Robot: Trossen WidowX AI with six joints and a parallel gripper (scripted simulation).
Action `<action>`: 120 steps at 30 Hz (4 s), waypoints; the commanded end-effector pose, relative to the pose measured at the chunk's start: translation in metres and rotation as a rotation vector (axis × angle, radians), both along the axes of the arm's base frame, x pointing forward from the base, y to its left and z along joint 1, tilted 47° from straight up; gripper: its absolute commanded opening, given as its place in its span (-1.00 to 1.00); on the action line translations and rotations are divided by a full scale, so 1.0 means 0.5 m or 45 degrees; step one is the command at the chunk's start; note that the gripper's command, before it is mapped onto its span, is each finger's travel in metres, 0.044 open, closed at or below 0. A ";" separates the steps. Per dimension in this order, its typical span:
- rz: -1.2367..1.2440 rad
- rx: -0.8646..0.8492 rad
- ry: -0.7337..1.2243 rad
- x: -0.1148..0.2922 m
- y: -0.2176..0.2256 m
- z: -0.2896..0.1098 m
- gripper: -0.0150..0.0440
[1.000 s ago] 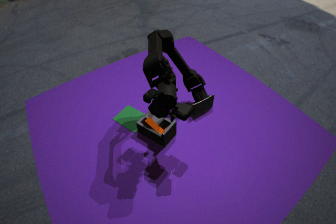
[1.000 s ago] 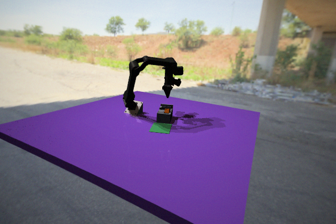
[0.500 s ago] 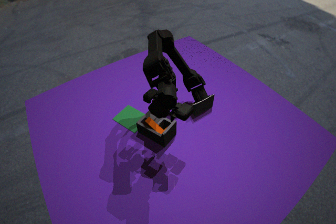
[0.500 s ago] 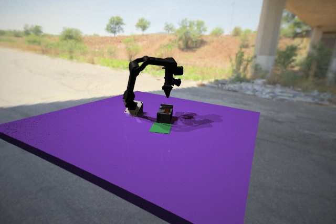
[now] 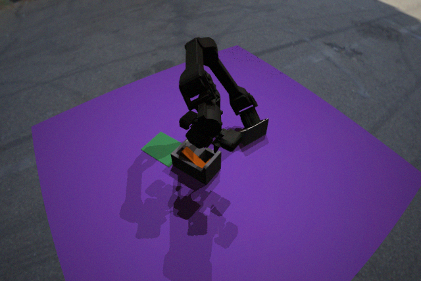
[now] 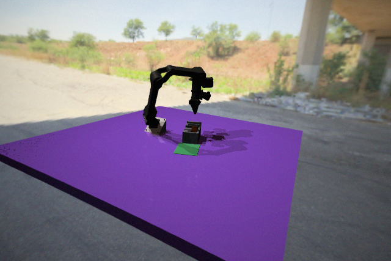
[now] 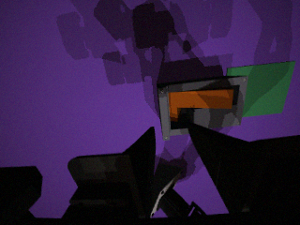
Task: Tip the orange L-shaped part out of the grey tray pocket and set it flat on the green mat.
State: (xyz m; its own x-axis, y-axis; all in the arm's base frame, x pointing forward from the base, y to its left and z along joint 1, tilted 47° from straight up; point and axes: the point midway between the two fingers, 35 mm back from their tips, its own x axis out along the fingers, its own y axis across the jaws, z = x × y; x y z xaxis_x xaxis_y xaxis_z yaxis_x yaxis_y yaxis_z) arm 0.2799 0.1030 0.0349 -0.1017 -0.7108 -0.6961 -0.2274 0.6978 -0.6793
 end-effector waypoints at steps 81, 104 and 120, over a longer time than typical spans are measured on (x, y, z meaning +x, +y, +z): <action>-0.016 -0.010 0.010 -0.029 -0.116 -0.138 0.12; 0.002 0.000 0.002 0.000 0.000 0.000 0.12; 0.002 0.000 0.002 0.000 0.000 0.000 0.12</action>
State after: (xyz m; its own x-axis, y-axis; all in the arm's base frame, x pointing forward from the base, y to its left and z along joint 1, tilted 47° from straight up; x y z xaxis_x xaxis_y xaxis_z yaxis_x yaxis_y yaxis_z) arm 0.2798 0.1031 0.0352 -0.1028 -0.7109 -0.6957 -0.2277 0.6977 -0.6793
